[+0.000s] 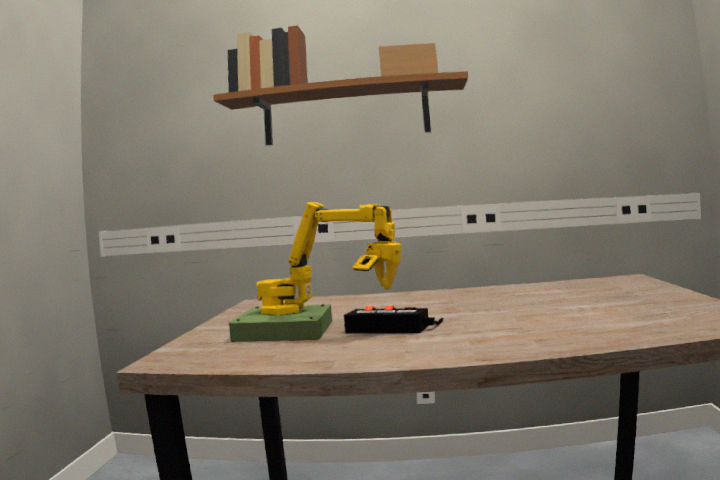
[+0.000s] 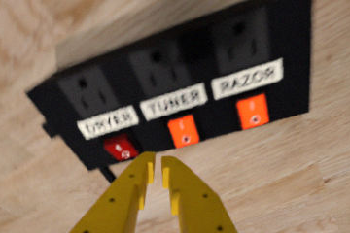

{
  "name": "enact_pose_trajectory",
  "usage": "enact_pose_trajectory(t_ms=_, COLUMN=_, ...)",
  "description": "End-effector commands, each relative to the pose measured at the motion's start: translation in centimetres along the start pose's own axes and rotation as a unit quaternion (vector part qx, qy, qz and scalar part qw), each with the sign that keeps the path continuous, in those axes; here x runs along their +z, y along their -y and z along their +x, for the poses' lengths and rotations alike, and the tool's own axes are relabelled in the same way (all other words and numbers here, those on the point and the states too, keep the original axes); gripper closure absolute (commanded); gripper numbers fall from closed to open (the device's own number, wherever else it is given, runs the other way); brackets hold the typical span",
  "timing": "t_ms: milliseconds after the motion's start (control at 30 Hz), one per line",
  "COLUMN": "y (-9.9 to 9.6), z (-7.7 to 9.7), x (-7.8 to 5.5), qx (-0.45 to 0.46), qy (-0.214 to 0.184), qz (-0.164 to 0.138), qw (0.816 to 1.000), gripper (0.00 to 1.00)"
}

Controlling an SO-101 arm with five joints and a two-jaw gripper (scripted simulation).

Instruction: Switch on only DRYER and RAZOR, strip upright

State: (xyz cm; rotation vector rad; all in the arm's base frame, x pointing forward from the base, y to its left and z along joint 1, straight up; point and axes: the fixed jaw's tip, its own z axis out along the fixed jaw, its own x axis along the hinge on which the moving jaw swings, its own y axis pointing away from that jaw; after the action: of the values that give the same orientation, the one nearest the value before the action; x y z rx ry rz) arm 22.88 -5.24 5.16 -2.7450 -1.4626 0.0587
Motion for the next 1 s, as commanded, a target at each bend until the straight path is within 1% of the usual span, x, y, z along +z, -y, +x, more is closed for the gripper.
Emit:
enact_pose_trajectory(t_ms=0, y=-0.7, z=2.3, x=0.3, qx=-0.042, qy=-0.005, qz=-0.014, qw=0.999, gripper=1.0)
enact_pose_trajectory(t_ms=100, y=-0.9, z=4.5, x=0.6, qx=-0.078, qy=-0.009, qz=-0.026, qw=0.997, gripper=1.0)
enact_pose_trajectory(t_ms=167, y=-0.9, z=4.5, x=0.6, qx=-0.078, qy=-0.009, qz=-0.026, qw=0.997, gripper=1.0)
enact_pose_trajectory(t_ms=333, y=-0.6, z=8.0, x=1.2, qx=-0.135, qy=-0.017, qz=-0.043, qw=0.99, gripper=1.0)
enact_pose_trajectory(t_ms=467, y=-0.2, z=9.8, x=1.6, qx=-0.165, qy=-0.023, qz=-0.052, qw=0.985, gripper=1.0)
enact_pose_trajectory(t_ms=600, y=0.0, z=10.4, x=1.8, qx=-0.175, qy=-0.025, qz=-0.055, qw=0.983, gripper=1.0)
enact_pose_trajectory(t_ms=967, y=0.0, z=10.5, x=1.8, qx=-0.176, qy=-0.025, qz=-0.056, qw=0.983, gripper=1.0)
